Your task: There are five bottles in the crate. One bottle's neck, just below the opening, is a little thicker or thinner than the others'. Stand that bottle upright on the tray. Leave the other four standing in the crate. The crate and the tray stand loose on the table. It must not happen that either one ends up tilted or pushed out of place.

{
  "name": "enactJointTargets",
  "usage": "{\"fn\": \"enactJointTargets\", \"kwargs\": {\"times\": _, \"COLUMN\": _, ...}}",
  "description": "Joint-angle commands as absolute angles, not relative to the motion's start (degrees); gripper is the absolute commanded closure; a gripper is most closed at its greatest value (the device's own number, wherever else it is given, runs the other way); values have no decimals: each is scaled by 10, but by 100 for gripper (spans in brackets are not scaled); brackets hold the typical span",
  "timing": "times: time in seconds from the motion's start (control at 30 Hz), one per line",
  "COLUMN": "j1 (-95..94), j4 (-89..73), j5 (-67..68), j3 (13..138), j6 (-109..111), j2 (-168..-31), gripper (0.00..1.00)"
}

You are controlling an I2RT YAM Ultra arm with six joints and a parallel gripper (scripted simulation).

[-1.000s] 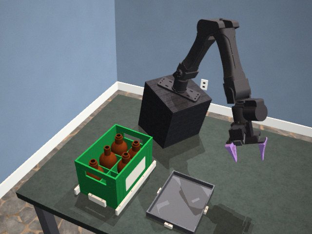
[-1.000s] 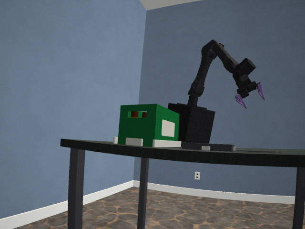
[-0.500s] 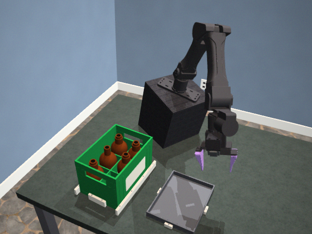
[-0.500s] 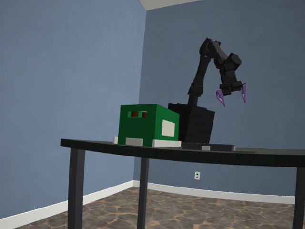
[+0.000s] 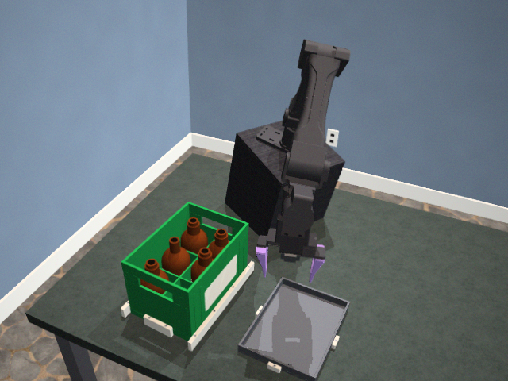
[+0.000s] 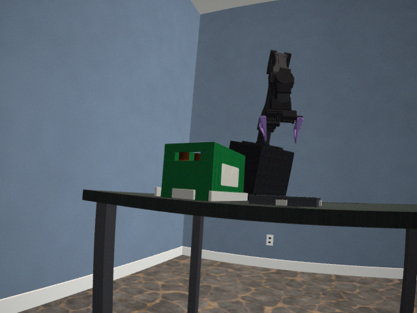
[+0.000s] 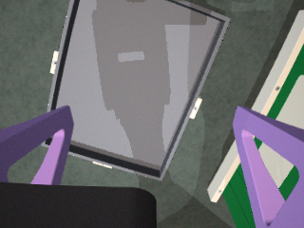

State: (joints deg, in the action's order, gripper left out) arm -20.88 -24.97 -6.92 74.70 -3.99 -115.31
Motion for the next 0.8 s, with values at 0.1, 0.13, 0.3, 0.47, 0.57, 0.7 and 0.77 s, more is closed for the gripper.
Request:
{"fn": "enactJointTargets", "kwargs": {"times": 0.1, "j1": -124, "j4": -315, "j5": -84, "j3": 794, "j6": 122, "j2": -1173, "gripper": 0}}
{"fn": "enactJointTargets", "kwargs": {"times": 0.13, "j1": -123, "j4": -320, "j5": -85, "j3": 799, "j6": 126, "j2": -1176, "gripper": 0}}
{"fn": "enactJointTargets", "kwargs": {"times": 0.3, "j1": -63, "j4": -354, "j5": -92, "j3": 822, "j6": 217, "j2": -1194, "gripper": 0}}
{"fn": "enactJointTargets", "kwargs": {"times": 0.47, "j1": -10, "j4": -377, "j5": -98, "j3": 833, "j6": 296, "j2": -1206, "gripper": 0}}
{"fn": "enactJointTargets", "kwargs": {"times": 0.57, "j1": 41, "j4": -407, "j5": -104, "j3": 852, "j6": 374, "j2": -1221, "gripper": 0}}
{"fn": "enactJointTargets", "kwargs": {"times": 0.7, "j1": 85, "j4": -433, "j5": -109, "j3": 869, "j6": 443, "j2": -1234, "gripper": 0}}
{"fn": "enactJointTargets", "kwargs": {"times": 0.77, "j1": 105, "j4": -446, "j5": -112, "j3": 877, "j6": 474, "j2": -1241, "gripper": 0}}
